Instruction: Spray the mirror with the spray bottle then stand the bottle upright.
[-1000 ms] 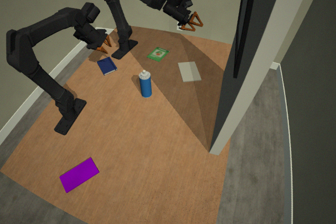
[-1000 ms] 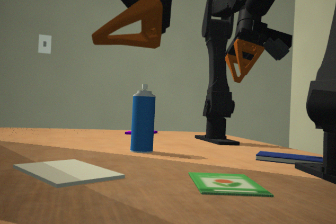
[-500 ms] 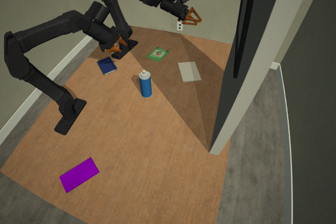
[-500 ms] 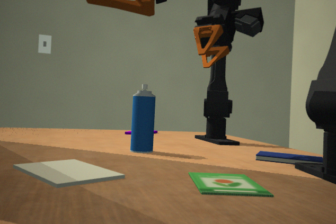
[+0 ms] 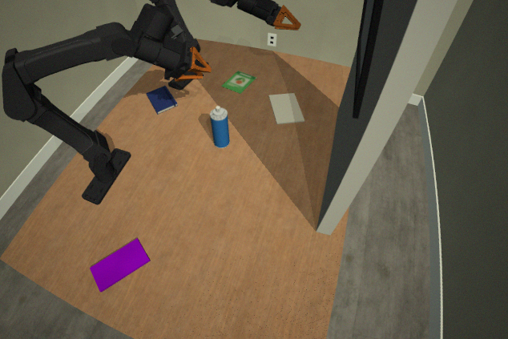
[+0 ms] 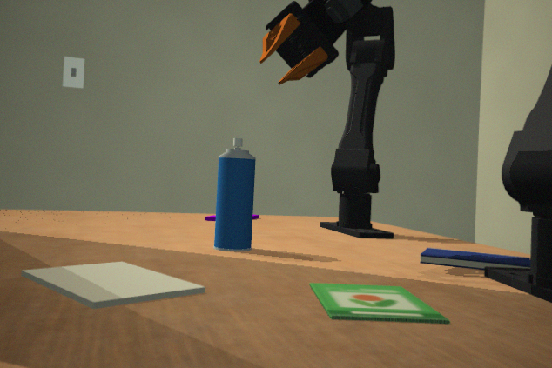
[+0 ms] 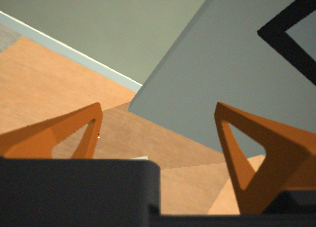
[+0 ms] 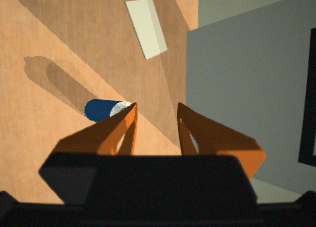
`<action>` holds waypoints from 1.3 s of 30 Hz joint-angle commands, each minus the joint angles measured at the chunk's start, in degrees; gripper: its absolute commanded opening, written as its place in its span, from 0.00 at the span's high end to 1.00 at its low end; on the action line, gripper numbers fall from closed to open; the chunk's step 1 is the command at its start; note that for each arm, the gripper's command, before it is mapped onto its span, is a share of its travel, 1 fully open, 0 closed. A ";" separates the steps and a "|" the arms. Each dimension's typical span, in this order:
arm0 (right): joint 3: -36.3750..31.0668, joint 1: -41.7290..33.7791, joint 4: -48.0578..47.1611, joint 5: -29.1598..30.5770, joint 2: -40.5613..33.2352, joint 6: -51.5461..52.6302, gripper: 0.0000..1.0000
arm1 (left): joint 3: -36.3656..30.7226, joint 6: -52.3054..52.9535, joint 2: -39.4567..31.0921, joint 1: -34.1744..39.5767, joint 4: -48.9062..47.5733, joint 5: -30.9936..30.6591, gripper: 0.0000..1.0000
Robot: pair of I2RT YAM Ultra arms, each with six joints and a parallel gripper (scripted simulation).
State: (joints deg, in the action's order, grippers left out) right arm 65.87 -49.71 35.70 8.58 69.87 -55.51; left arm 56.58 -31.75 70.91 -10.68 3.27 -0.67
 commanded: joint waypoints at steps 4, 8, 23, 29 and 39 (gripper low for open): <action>-0.94 6.78 -7.68 -1.99 -2.91 10.69 0.63 | 2.59 6.14 -3.08 1.98 -1.50 0.58 0.00; -1.37 8.95 -9.20 -2.35 -3.31 13.11 0.63 | 2.76 7.53 -3.57 2.45 -1.65 0.50 0.00; -3.14 24.85 -20.64 -4.97 -6.50 30.72 0.63 | 3.82 17.56 -7.05 5.88 -2.68 0.70 0.00; -3.65 28.91 -23.72 -5.31 -7.22 35.27 0.63 | 4.44 20.01 -8.09 6.72 -3.04 0.27 0.00; -4.96 39.35 -31.04 -7.42 -9.38 46.78 0.63 | 4.78 26.74 -10.22 9.01 -3.61 0.95 0.00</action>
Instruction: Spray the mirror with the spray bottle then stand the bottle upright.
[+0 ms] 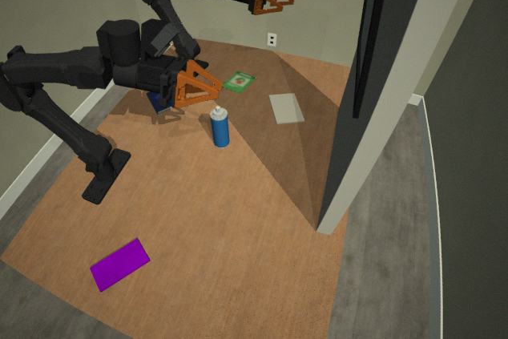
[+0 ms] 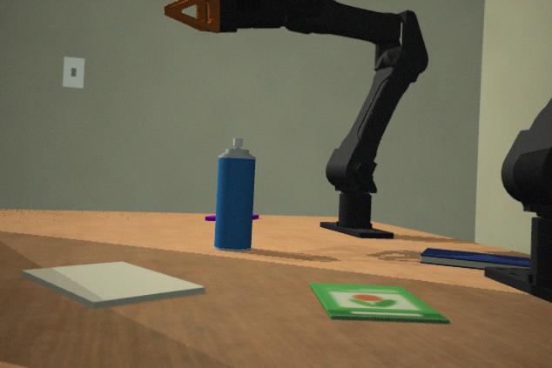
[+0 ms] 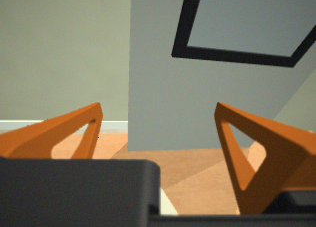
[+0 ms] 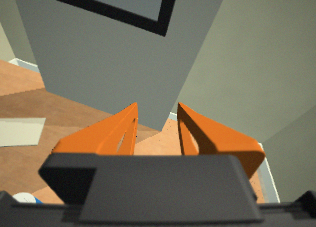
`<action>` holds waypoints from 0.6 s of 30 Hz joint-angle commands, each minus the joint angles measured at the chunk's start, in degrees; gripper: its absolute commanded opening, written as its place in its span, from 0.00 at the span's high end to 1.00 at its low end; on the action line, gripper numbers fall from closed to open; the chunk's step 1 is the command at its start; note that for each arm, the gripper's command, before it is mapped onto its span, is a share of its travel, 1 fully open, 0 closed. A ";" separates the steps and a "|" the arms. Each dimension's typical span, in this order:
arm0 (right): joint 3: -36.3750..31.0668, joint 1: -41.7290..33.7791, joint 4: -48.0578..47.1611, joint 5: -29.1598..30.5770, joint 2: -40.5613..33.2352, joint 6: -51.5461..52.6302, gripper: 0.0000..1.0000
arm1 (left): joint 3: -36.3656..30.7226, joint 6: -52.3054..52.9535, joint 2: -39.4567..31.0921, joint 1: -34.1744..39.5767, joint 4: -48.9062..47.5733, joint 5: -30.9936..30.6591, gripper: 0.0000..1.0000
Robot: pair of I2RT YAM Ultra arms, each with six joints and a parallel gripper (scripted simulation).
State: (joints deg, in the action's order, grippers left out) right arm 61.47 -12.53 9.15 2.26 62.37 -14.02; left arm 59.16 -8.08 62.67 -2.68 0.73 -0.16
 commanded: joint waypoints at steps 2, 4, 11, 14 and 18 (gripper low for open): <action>-0.69 3.20 -5.22 -1.28 -2.09 6.44 0.63 | 2.30 3.73 -2.21 1.23 -1.15 0.42 0.00; 0.42 4.05 -6.08 -1.56 -2.07 7.54 0.63 | 2.40 4.14 -1.43 1.01 0.05 0.23 0.00; -1.62 11.24 -10.87 -2.69 -3.59 15.34 0.63 | 3.14 8.74 -4.10 2.94 -1.63 0.61 0.00; -1.89 12.87 -11.55 -3.10 -3.65 16.25 0.63 | 2.86 9.26 -3.89 3.28 -0.20 0.54 0.00; 0.44 13.16 -11.06 -2.50 -4.11 14.43 0.63 | 3.21 8.16 -4.93 3.37 -1.74 0.11 0.00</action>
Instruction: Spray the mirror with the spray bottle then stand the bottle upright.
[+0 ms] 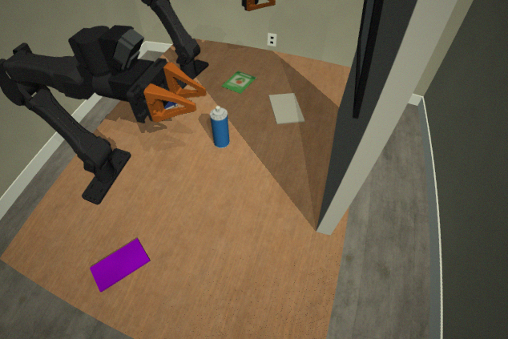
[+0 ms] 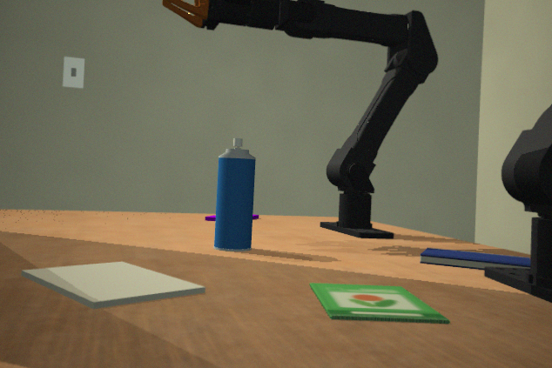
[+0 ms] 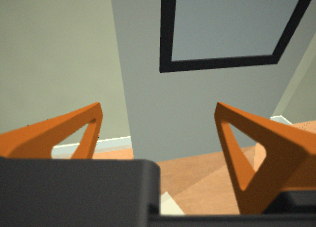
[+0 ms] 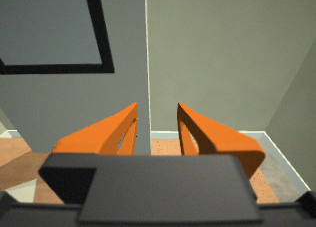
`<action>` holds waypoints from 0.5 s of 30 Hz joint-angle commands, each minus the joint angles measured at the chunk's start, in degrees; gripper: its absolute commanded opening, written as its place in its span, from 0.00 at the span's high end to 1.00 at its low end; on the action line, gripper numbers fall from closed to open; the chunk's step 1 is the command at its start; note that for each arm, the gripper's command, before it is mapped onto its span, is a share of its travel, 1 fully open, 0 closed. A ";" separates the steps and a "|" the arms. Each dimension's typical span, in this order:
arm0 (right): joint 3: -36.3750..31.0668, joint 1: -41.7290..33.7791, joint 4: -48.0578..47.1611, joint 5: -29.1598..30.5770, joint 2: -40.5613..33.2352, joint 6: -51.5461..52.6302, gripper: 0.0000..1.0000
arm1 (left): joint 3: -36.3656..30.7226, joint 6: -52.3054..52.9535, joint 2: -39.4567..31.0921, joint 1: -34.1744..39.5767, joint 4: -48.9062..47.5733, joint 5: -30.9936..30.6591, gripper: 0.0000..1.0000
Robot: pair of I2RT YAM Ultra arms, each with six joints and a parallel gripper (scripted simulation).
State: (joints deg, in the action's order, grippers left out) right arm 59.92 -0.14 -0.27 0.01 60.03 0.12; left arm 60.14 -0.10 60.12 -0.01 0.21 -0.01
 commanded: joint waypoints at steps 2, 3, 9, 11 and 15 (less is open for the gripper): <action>1.99 0.77 -1.64 -0.25 -1.77 0.29 0.63 | 2.23 0.18 -2.37 0.70 -1.21 -0.05 0.00; 1.43 0.19 -1.60 -0.21 -1.55 0.28 0.63 | 1.97 0.24 -0.23 0.28 -1.17 0.04 0.31; 2.31 0.43 -1.31 -0.06 -1.21 -0.14 0.63 | 2.03 0.30 -1.42 0.07 -1.17 0.14 0.31; 2.36 0.52 -1.21 -0.04 -0.30 -0.30 0.63 | 0.94 0.31 -1.27 -0.02 -0.65 0.16 0.31; 2.43 0.69 -0.01 0.00 -0.32 -0.38 0.63 | 0.17 0.32 -1.22 -0.20 0.03 0.20 0.31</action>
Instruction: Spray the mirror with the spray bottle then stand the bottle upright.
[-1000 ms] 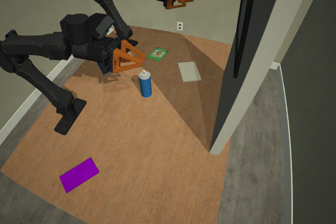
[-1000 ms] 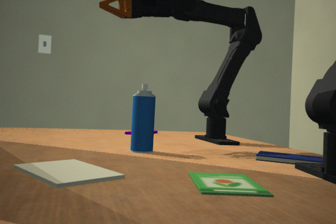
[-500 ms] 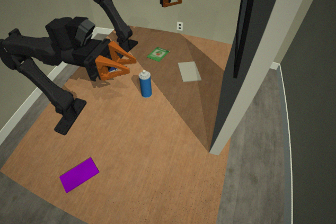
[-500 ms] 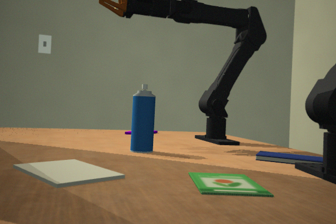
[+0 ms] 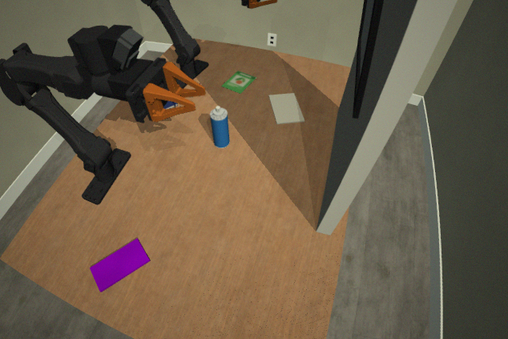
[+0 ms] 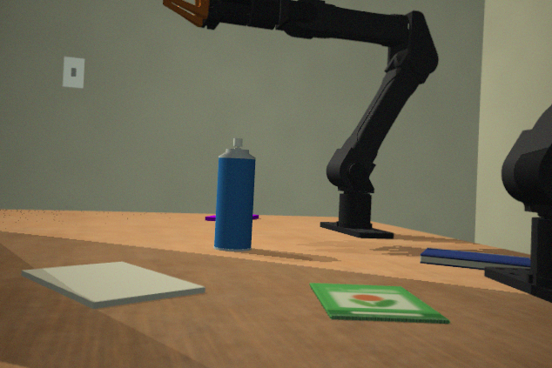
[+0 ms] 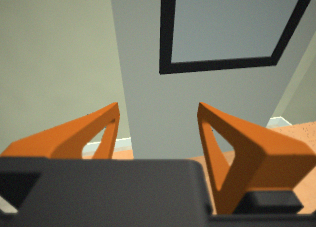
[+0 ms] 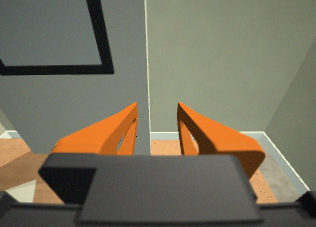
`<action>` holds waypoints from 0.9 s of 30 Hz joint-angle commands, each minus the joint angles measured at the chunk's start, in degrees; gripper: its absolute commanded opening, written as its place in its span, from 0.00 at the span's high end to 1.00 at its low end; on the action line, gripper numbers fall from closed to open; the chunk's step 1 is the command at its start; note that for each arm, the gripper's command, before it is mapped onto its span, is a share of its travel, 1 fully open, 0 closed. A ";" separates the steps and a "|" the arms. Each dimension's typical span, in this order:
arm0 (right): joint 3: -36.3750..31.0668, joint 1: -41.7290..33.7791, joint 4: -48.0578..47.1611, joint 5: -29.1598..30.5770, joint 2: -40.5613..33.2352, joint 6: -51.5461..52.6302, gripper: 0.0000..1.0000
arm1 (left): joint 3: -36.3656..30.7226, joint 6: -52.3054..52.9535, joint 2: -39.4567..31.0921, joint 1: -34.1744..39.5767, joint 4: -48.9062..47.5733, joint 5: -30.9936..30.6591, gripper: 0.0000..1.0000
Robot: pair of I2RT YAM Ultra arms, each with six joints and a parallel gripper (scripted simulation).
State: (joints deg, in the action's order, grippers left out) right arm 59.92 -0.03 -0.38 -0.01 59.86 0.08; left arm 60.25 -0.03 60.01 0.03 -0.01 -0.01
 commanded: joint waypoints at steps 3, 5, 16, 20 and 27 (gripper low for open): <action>2.42 0.67 -0.53 0.05 0.11 -0.35 0.63 | -0.38 0.25 -1.17 -0.33 -0.49 0.23 0.31; 1.87 0.23 -0.58 0.01 -0.12 -0.19 0.63 | -1.60 0.40 0.76 0.92 1.05 -0.71 0.31; 2.40 0.67 -0.84 0.04 0.09 -0.25 0.63 | -8.48 1.80 -0.57 6.35 -4.27 -3.16 0.31; 2.40 0.67 -0.84 0.04 0.09 -0.25 0.63 | -10.86 2.18 1.27 8.06 -4.81 -3.80 0.31; 2.40 0.67 -0.84 0.04 0.09 -0.25 0.63 | -15.26 2.82 1.78 11.29 -5.72 -5.09 0.31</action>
State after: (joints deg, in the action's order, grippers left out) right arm 59.92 -0.03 -0.27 -0.01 59.83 0.05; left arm 47.03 2.09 60.55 9.72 -4.82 -3.73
